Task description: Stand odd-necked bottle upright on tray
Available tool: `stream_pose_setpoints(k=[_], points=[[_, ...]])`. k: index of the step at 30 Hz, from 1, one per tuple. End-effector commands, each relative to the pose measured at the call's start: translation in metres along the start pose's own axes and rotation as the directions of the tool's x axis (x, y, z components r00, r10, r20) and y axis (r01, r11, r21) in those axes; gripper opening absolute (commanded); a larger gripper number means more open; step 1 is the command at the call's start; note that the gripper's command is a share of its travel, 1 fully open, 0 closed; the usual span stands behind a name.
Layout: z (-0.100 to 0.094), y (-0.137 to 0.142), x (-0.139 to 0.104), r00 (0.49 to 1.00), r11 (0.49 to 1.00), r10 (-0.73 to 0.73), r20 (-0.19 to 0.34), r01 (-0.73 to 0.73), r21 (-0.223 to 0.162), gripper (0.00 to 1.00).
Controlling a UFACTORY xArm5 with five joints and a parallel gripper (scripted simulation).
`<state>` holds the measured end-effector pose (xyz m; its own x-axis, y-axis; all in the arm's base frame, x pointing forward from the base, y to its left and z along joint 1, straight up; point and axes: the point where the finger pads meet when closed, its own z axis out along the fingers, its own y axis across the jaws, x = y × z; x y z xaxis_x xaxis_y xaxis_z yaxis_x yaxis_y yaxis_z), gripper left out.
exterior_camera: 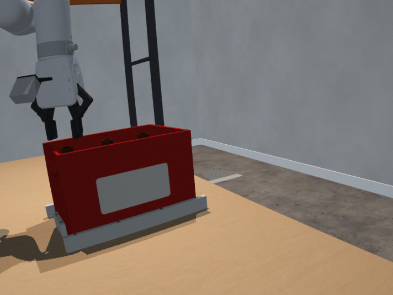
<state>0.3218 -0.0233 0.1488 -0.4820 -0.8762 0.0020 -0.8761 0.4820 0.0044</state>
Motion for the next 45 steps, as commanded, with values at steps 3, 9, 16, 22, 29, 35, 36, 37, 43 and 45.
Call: stream_pose_setpoints(k=[3, 9, 16, 22, 29, 35, 36, 37, 43, 45], points=[[-0.0011, -0.001, -0.0005, 1.0, 1.0, 0.0, 0.001, 0.0, 0.003, 0.65], [-0.0011, -0.001, -0.0005, 1.0, 1.0, 0.0, 0.001, 0.0, 0.003, 0.65], [-0.0011, -0.001, -0.0005, 1.0, 1.0, 0.0, 0.001, 0.0, 0.003, 0.65], [-0.0011, -0.001, -0.0005, 1.0, 1.0, 0.0, 0.001, 0.0, 0.003, 0.65], [-0.001, -0.001, -0.0004, 1.0, 1.0, 0.0, 0.001, 0.0, 0.003, 0.65], [-0.0003, -0.001, -0.0004, 1.0, 1.0, 0.0, 0.001, 0.0, 0.003, 0.65], [0.0, -0.001, -0.0004, 1.0, 1.0, 0.0, 0.001, 0.0, 0.003, 0.65], [0.0004, -0.001, -0.0004, 1.0, 1.0, 0.0, 0.001, 0.0, 0.003, 0.65], [0.004, -0.0009, -0.0004, 1.0, 1.0, 0.0, 0.001, 0.0, 0.003, 0.65], [0.0057, -0.0008, -0.0004, 1.0, 1.0, 0.0, 0.001, 0.0, 0.003, 0.65]])
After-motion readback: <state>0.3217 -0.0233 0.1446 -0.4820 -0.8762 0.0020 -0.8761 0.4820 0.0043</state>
